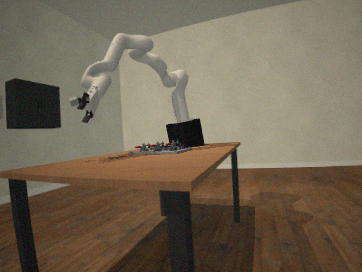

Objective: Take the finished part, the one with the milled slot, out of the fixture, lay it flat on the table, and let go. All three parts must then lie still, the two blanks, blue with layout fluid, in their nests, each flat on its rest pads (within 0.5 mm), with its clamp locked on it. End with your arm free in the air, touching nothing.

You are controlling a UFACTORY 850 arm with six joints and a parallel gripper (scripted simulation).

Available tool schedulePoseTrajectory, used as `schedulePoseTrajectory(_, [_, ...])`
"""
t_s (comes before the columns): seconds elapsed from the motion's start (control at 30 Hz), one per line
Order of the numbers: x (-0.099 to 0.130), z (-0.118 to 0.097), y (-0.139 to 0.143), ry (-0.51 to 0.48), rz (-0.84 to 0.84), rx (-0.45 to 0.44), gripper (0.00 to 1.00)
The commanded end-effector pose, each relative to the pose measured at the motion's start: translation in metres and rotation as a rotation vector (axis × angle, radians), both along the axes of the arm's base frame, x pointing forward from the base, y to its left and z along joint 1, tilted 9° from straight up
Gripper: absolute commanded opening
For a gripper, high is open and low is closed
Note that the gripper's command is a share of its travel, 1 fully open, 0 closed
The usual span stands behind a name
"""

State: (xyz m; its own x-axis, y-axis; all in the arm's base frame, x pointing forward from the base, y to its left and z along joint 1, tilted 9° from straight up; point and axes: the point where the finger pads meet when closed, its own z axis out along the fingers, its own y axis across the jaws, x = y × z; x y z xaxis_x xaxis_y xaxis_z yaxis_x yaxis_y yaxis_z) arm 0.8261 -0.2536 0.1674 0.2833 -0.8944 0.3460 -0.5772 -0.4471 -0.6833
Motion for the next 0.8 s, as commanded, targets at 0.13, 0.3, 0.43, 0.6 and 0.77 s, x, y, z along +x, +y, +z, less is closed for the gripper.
schedulePoseTrajectory(0.13, [0.001,0.003,0.002,0.001,0.01,0.004,1.0])
schedulePoseTrajectory(0.3, [0.001,0.003,0.002,0.001,0.01,0.004,1.0])
schedulePoseTrajectory(0.43, [0.001,0.003,0.002,0.001,0.01,0.004,1.0])
schedulePoseTrajectory(0.6, [0.0,0.019,0.053,0.012,0.152,0.002,1.0])
schedulePoseTrajectory(0.77, [0.0,0.019,0.053,0.012,0.152,0.002,1.0])
